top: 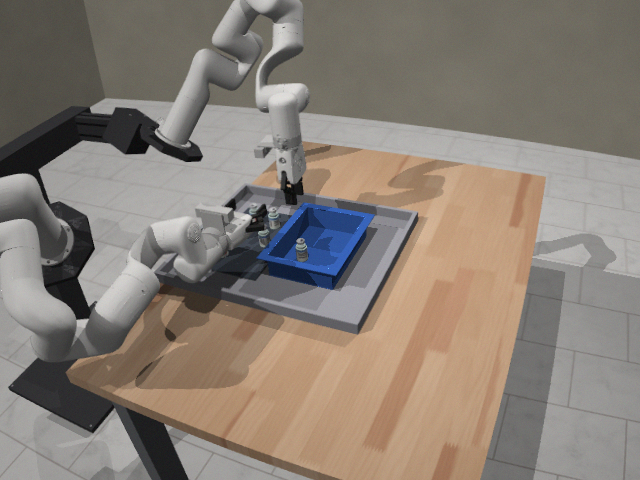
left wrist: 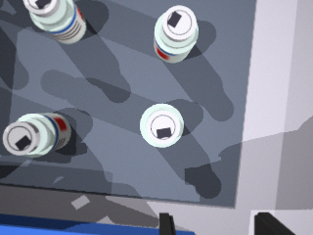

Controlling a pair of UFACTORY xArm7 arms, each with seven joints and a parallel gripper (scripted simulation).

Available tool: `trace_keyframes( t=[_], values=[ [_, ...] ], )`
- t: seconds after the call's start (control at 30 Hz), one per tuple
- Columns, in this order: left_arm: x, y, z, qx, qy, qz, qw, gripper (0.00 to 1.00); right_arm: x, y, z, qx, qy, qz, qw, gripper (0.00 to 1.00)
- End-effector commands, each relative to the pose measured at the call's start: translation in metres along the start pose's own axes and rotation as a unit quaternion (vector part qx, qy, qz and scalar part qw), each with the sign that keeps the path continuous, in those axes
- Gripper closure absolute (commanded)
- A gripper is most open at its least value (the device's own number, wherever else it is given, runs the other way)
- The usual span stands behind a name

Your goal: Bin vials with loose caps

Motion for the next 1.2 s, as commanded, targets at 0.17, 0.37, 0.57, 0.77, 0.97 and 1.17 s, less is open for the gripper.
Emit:
trace_keyframes(
  t=[0.17, 0.37, 0.57, 0.77, 0.97, 1.17],
  values=[
    [0.002, -0.002, 0.001, -0.002, 0.003, -0.007, 1.0, 0.5, -0.003, 0.0, 0.0, 0.0, 0.002, 0.002, 1.0, 0.0],
    [0.007, -0.001, 0.0, -0.002, 0.008, -0.034, 0.999, 0.5, -0.003, 0.0, 0.0, 0.0, 0.002, 0.002, 1.0, 0.0],
    [0.01, -0.001, -0.001, -0.002, 0.012, -0.052, 0.999, 0.5, -0.003, 0.0, 0.0, 0.0, 0.002, 0.002, 1.0, 0.0],
    [0.008, -0.001, -0.001, -0.002, 0.007, -0.035, 0.999, 0.5, -0.003, 0.0, -0.001, 0.0, 0.002, 0.002, 1.0, 0.0],
    [0.01, -0.001, -0.001, -0.002, 0.007, -0.035, 0.999, 0.5, -0.003, 0.0, -0.001, 0.0, 0.002, 0.002, 1.0, 0.0],
    [0.01, -0.001, -0.001, -0.002, 0.007, -0.035, 0.999, 0.5, -0.003, 0.0, -0.001, 0.0, 0.002, 0.002, 1.0, 0.0]
  ],
)
Point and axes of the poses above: on each arm, the point where the finger pads meet when closed, its own z axis back along the fingers, its own y axis across the jaws, x = y × z, the point moved 3 cm from there along z, back along the fingers, and after that the axes turned 9 degrees about z, right-handed, at the moved point
